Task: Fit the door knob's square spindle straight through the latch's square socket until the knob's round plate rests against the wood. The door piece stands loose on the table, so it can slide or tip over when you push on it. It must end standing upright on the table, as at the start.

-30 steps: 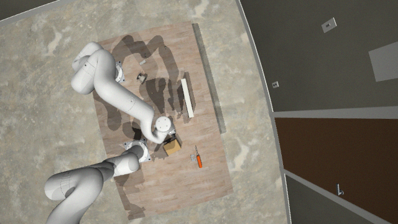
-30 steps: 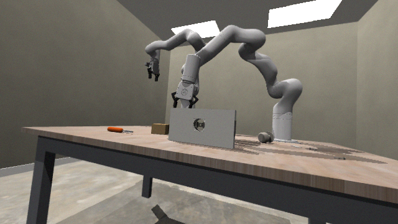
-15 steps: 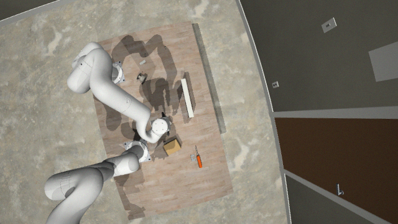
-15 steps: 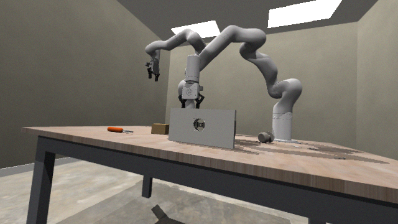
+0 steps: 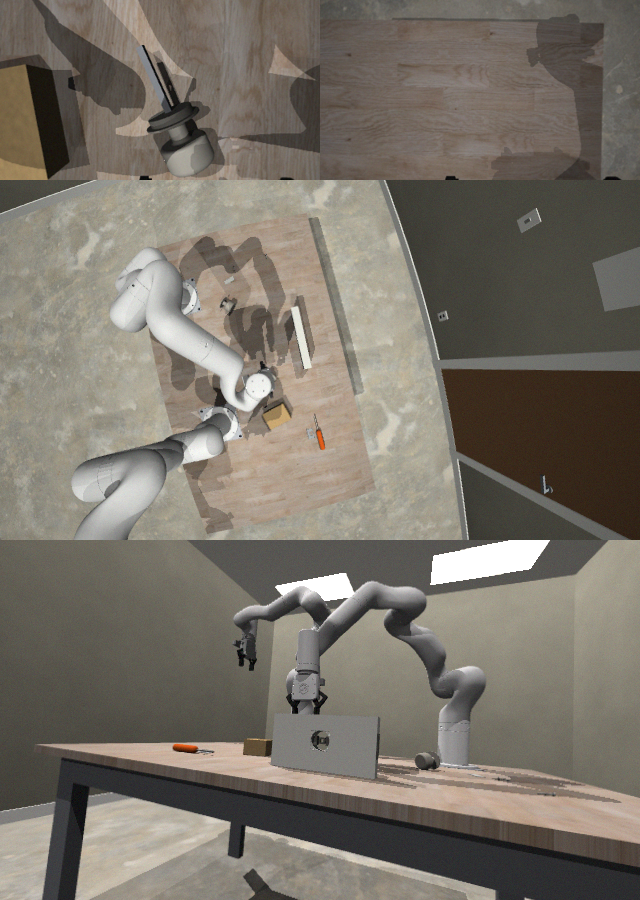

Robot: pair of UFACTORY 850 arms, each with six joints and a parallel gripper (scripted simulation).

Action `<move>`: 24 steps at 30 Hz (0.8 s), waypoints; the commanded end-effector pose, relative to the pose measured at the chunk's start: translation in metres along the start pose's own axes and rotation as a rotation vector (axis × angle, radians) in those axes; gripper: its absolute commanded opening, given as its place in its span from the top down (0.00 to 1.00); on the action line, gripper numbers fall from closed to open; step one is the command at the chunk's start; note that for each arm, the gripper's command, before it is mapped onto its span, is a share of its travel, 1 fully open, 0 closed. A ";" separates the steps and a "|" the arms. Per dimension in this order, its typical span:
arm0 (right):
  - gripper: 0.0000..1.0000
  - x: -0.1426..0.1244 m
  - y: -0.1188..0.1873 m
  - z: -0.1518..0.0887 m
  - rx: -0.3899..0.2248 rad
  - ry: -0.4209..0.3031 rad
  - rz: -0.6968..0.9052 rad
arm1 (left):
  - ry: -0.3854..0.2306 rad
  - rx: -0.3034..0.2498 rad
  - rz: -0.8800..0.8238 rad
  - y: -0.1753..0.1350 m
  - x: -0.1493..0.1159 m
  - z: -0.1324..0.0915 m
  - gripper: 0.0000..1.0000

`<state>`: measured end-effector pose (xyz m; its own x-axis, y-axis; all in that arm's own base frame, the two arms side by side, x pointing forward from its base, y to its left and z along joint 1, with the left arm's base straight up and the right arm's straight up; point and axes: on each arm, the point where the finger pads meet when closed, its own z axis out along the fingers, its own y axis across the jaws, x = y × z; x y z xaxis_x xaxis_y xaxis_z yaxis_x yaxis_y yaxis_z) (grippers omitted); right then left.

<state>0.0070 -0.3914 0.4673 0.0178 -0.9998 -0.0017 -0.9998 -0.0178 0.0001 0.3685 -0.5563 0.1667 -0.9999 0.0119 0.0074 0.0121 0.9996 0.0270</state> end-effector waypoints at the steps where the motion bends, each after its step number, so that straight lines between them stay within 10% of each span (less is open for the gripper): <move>1: 0.00 0.000 0.000 -0.001 0.000 0.002 0.000 | 0.005 -0.028 -0.037 -0.004 -0.002 0.005 0.09; 24: 0.00 0.000 0.000 -0.001 0.000 0.002 0.000 | 0.031 -0.129 -0.168 -0.010 -0.005 0.020 0.09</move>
<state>0.0070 -0.3914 0.4673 0.0178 -0.9998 -0.0017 -0.9998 -0.0178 0.0001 0.3721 -0.5642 0.1470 -0.9928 -0.1174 0.0219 -0.1137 0.9852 0.1280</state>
